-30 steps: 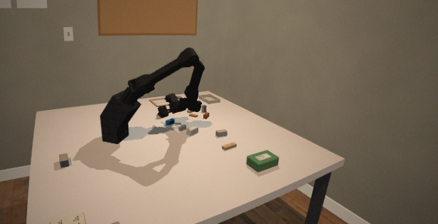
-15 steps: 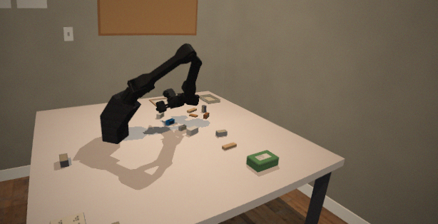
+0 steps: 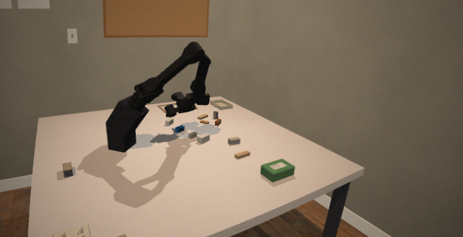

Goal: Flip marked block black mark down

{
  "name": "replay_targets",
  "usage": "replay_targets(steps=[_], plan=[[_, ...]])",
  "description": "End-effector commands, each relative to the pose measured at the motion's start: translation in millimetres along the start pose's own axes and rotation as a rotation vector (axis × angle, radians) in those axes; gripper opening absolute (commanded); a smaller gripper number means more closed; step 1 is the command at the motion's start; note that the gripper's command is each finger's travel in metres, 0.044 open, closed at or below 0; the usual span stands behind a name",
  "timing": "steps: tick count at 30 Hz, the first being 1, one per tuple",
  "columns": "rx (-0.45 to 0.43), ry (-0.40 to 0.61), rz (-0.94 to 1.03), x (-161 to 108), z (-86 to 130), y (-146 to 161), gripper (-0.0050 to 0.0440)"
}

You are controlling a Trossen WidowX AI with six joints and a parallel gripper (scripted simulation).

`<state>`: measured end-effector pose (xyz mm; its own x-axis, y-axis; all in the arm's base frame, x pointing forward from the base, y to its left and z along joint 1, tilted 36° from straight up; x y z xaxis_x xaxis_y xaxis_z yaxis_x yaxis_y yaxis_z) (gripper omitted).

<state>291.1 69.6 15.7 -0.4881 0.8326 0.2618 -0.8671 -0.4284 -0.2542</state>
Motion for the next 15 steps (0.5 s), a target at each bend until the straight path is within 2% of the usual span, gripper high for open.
replay_targets(steps=[1,10,12,15], plan=[[-0.024,0.125,0.008,9,15,-5,0.044],[-0.003,0.504,0.005,32,35,-10,0.044],[-0.003,0.504,0.005,32,35,-10,0.044],[0.016,0.619,0.005,38,36,-9,0.044]])
Point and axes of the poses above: the point midway between the two fingers, 35 mm back from their tips, its own z axis back along the fingers, its own y axis across the jaws, x = y × z, the point moved 6 cm from there along z, back along the fingers, and after that the axes turned 5 degrees about z, right-handed, at the moved point
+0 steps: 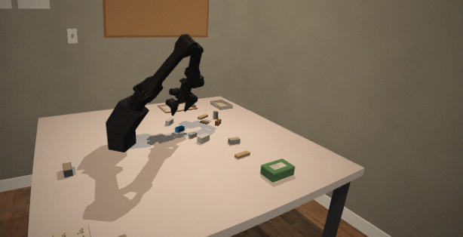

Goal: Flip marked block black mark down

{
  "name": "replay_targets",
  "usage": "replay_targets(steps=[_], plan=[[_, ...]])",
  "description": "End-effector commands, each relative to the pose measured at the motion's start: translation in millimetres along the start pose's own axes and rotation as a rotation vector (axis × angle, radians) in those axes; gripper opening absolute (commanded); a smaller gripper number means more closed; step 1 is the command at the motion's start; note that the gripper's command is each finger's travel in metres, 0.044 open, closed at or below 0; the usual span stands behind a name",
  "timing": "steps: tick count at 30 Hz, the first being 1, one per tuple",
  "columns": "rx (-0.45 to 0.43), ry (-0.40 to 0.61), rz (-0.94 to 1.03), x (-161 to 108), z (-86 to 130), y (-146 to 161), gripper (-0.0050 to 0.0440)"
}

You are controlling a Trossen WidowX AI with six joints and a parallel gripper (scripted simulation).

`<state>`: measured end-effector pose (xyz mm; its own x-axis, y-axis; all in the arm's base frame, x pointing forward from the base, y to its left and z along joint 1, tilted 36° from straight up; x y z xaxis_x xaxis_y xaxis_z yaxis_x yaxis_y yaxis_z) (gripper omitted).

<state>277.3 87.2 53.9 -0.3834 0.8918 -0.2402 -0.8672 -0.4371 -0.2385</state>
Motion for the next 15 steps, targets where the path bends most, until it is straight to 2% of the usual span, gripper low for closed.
replay_targets(steps=[1,8,15], plan=[[0.012,0.132,-0.001,5,8,-3,0.044],[0.025,0.312,0.002,11,16,-4,0.044],[0.025,0.356,0.003,12,18,-4,0.044]])
Point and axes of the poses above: the point midway between the two fingers, 35 mm back from their tips, its own z axis back along the fingers, its own y axis across the jaws, x = y × z, the point moved 6 cm from there along z, back along the fingers, and after that the axes turned 5 degrees about z, right-handed, at the moved point
